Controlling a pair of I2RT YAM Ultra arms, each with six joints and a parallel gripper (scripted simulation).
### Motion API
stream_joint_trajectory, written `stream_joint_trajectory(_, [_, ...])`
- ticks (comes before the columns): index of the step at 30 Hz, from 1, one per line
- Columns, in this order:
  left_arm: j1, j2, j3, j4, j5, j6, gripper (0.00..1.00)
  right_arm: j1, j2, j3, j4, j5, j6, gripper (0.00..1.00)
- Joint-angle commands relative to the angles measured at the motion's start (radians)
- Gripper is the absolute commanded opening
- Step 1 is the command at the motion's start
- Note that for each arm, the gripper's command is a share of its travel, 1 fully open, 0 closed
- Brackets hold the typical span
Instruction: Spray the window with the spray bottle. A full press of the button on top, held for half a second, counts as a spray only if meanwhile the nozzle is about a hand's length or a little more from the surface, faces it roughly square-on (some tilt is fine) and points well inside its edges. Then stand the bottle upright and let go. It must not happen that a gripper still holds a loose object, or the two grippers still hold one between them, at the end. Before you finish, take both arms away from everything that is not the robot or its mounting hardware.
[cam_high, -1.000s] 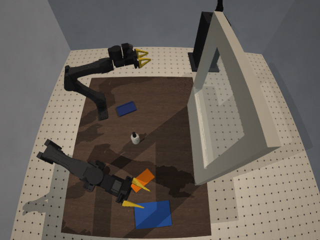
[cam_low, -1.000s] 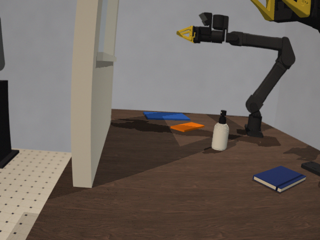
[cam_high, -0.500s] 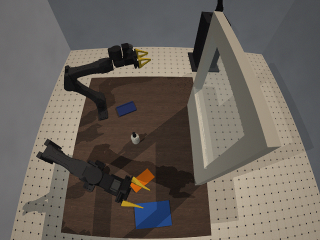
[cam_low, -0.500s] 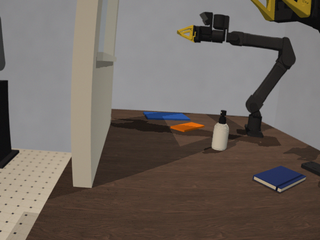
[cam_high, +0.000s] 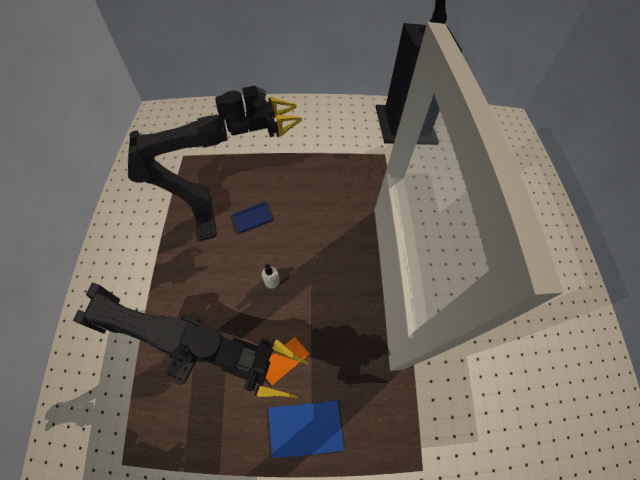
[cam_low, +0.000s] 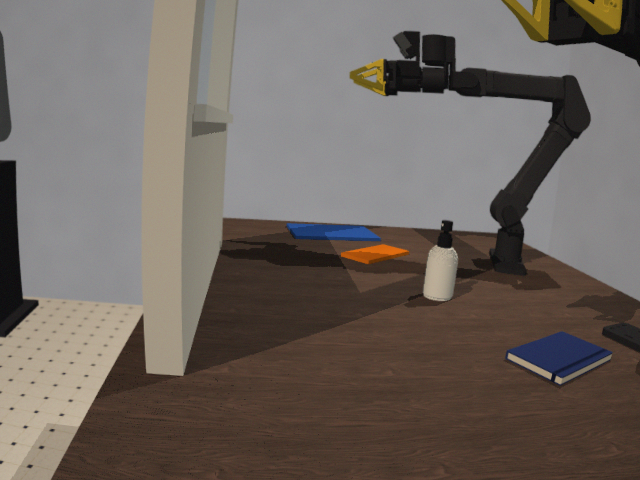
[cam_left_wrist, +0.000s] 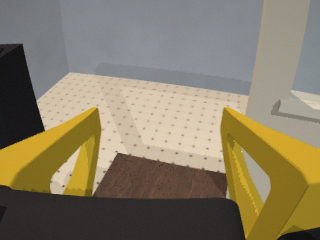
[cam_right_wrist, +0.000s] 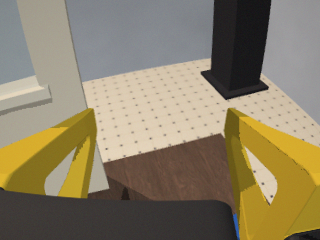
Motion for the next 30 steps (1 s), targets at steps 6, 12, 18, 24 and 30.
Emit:
stream_joint_trajectory(6, [0.002,-0.001,0.025,-0.007,-0.002,-0.004,0.65,0.121,-0.019,-0.044,0.019,0.081,0.054,0.69])
stream_joint_trajectory(12, [0.002,-0.001,0.025,-0.007,-0.002,-0.004,0.65,0.242,0.003,-0.094,-0.004,0.137,0.094,0.69])
stream_joint_trajectory(18, [0.002,-0.001,0.025,-0.007,-0.002,-0.004,0.65,0.362,0.019,-0.146,0.014,0.196,0.136,0.69])
stream_joint_trajectory(24, [0.002,-0.001,0.025,-0.007,-0.002,-0.004,0.65,0.438,-0.014,-0.175,0.016,0.227,0.161,0.69])
stream_joint_trajectory(30, [0.002,-0.001,0.025,-0.007,-0.002,-0.004,0.65,0.563,0.018,-0.225,0.0,0.288,0.202,0.69])
